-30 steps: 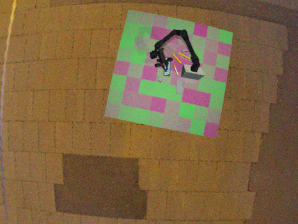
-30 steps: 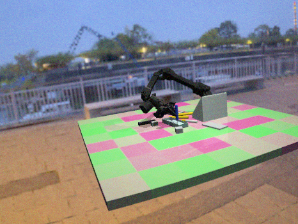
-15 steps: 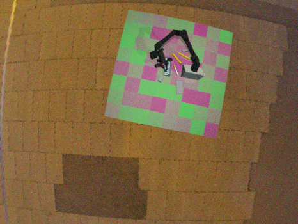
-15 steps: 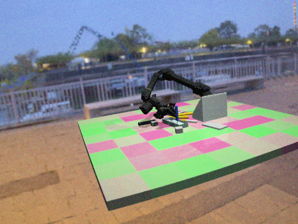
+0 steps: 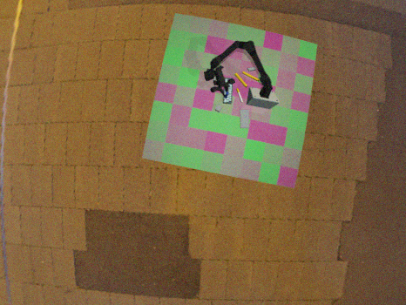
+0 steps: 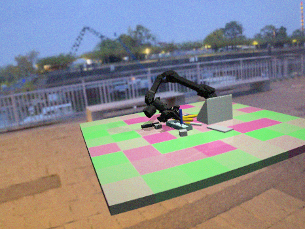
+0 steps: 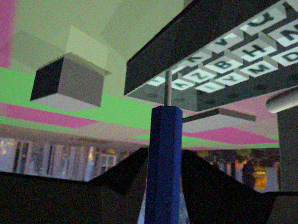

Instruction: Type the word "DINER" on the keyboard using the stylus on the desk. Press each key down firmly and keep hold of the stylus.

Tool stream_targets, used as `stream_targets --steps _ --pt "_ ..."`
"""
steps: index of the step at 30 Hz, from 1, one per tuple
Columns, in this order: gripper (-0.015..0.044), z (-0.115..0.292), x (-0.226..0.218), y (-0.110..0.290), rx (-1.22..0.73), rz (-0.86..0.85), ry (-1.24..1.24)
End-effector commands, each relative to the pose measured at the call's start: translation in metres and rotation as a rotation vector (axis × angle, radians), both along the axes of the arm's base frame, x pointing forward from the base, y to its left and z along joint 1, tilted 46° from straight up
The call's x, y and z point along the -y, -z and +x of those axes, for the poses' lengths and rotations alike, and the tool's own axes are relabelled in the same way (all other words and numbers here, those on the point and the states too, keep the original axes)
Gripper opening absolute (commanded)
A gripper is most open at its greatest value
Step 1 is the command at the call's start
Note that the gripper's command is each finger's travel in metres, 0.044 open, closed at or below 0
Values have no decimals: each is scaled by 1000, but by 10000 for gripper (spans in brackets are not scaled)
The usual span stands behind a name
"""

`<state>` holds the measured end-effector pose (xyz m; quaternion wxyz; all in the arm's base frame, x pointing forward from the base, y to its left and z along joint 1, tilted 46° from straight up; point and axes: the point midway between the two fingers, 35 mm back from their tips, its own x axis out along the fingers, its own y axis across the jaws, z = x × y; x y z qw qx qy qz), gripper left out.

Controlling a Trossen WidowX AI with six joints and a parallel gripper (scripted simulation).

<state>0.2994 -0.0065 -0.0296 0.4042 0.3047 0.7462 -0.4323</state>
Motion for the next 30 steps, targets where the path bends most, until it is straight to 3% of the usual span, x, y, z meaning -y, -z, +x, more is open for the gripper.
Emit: stream_targets --steps 1,19,30 --pt "81 1 0 0 2 -3 -6" --pt "85 -3 -26 -24 -3 -3 -13" --pt "11 0 -3 -59 142 12 133"
